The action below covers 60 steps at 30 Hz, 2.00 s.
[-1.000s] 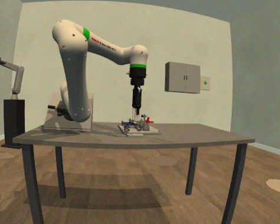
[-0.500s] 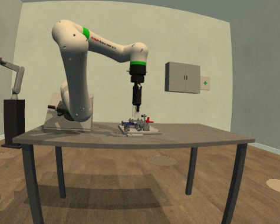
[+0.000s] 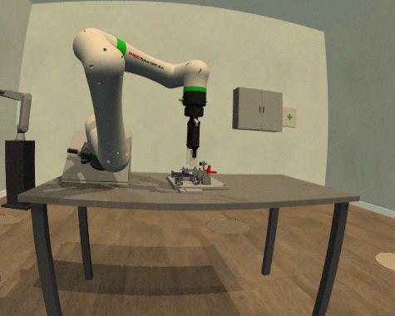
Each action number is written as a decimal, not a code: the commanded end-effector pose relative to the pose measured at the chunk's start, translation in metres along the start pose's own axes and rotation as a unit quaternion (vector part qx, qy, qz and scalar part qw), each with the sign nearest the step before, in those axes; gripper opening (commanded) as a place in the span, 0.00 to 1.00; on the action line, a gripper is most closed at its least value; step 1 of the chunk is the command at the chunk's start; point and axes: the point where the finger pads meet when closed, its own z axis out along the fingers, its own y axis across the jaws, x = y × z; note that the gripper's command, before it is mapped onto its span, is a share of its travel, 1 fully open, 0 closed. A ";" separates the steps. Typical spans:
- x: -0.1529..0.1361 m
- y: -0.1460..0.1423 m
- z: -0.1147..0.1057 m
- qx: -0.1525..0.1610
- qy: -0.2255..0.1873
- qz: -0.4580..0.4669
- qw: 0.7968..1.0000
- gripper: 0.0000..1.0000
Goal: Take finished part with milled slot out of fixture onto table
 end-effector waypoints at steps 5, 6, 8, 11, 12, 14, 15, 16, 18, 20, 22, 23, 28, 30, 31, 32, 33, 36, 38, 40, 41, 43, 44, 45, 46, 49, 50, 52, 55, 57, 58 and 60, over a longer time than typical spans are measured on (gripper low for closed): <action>0.000 0.000 0.000 0.000 0.000 0.000 1.000 0.47; 0.000 0.000 0.000 0.000 0.000 0.000 1.000 0.47; 0.000 0.000 0.000 0.000 0.000 0.000 1.000 0.47; 0.000 0.000 0.000 0.000 0.000 0.000 1.000 0.47; 0.000 0.000 0.000 0.000 0.000 0.000 1.000 0.47; 0.000 0.000 0.000 0.000 0.000 0.000 1.000 0.47; 0.000 0.000 0.000 0.000 0.000 0.000 1.000 0.47; 0.000 0.000 0.000 0.000 0.000 0.000 1.000 0.47; 0.000 0.000 0.000 0.000 0.000 0.000 1.000 0.47; 0.000 0.000 0.000 0.000 0.000 0.000 1.000 0.47; 0.000 0.000 -0.001 0.000 0.000 0.000 1.000 0.47; 0.000 0.000 -0.002 0.000 0.000 0.000 1.000 0.47; 0.000 0.000 -0.006 0.000 0.000 0.000 1.000 0.47; 0.000 0.000 -0.007 0.000 0.000 0.000 1.000 0.47; 0.000 0.000 -0.009 0.000 0.000 0.000 1.000 0.47; 0.000 0.000 -0.011 0.000 0.000 0.000 1.000 0.47; 0.000 0.000 -0.014 0.000 0.000 0.000 1.000 0.47; 0.000 0.000 -0.021 0.000 0.000 0.000 1.000 0.47; 0.000 0.000 -0.027 0.000 0.000 0.000 1.000 0.47; 0.000 0.000 -0.034 0.000 0.000 0.000 1.000 0.47; 0.000 0.000 -0.037 0.000 0.000 0.000 1.000 0.47; 0.000 0.000 -0.043 0.000 0.000 0.000 1.000 0.47; 0.000 0.000 -0.047 0.000 0.000 0.000 1.000 0.47; 0.000 0.000 -0.047 0.000 0.000 0.000 1.000 0.47; 0.000 0.000 -0.047 0.000 0.000 0.000 1.000 0.47; 0.000 0.000 -0.056 0.000 0.000 0.000 1.000 0.47; 0.000 0.000 -0.059 0.000 0.000 0.000 1.000 0.47; 0.000 0.000 -0.065 0.000 0.000 0.000 1.000 0.47; 0.000 0.000 -0.071 0.000 0.000 0.000 1.000 0.47; 0.000 0.000 -0.074 0.000 0.000 0.000 1.000 0.47; 0.000 0.000 -0.075 0.000 0.000 0.000 1.000 0.47; 0.000 0.000 -0.077 0.000 0.000 0.000 1.000 0.47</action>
